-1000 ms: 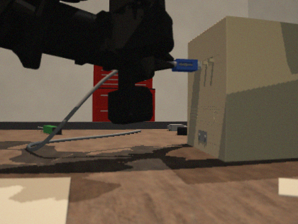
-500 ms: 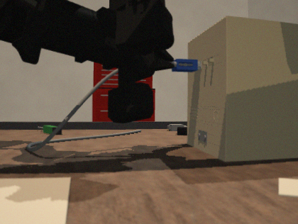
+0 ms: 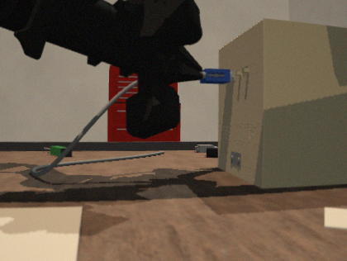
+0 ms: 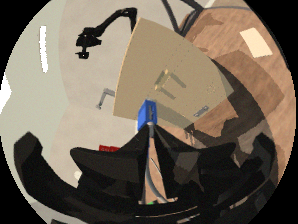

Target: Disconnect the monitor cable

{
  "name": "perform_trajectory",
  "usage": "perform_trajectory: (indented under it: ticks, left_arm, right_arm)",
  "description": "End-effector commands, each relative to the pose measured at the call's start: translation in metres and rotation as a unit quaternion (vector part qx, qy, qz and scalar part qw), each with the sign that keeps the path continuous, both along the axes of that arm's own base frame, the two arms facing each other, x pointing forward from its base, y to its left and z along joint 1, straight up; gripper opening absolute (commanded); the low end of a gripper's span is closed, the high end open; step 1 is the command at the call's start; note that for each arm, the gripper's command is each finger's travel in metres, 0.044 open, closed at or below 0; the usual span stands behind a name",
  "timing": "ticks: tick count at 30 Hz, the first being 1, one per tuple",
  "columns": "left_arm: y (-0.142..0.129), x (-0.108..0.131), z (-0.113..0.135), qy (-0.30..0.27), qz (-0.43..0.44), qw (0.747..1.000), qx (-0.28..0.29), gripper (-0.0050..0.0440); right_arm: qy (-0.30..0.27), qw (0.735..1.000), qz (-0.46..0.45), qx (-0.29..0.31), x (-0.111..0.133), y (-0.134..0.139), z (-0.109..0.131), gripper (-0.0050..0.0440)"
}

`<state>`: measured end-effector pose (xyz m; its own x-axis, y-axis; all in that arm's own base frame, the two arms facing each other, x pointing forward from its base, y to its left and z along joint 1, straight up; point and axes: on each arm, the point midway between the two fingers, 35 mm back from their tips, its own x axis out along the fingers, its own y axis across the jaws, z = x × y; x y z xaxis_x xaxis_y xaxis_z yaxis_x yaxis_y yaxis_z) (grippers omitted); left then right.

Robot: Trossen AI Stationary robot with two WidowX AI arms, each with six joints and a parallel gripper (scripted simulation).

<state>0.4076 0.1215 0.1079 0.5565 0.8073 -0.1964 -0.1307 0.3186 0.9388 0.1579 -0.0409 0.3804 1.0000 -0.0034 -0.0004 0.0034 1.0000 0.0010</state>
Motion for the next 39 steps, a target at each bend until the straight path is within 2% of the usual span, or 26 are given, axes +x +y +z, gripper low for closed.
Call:
perform_trajectory:
  ticks: [1,7,17,24,32,37,39]
  left_arm:
    - [0.0009,0.001,0.0101,-0.023,0.0,0.999,-0.029,0.0]
    - [0.001,0.0009,0.0103,-0.025,0.0,0.999,-0.034,0.0]
    - [0.0021,0.0002,0.0128,-0.049,0.0,0.994,-0.093,0.0]
    - [0.0024,0.0001,0.0133,-0.054,0.0,0.993,-0.106,0.0]
    - [0.0036,-0.0003,0.0154,-0.074,-0.001,0.985,-0.156,0.0]
    - [0.0039,-0.0004,0.0157,-0.078,-0.001,0.983,-0.164,0.0]
    - [0.0045,-0.0006,0.0166,-0.087,-0.002,0.978,-0.187,0.0]
  right_arm:
    - [-0.001,1.0,0.002,-0.004,-0.0003,0.0015,0.0033,0.044]
    - [-0.001,1.0,0.002,-0.004,-0.0003,0.0015,0.0033,0.044]
    - [-0.001,1.0,0.002,-0.004,-0.0003,0.0015,0.0033,0.044]
    - [-0.001,1.0,0.002,-0.004,-0.0003,0.0015,0.0033,0.044]
    - [-0.001,1.0,0.002,-0.004,-0.0003,0.0015,0.0033,0.044]
    - [-0.001,1.0,0.002,-0.004,-0.0003,0.0015,0.0033,0.044]
    - [-0.001,1.0,0.002,-0.004,-0.0003,0.0015,0.0033,0.044]
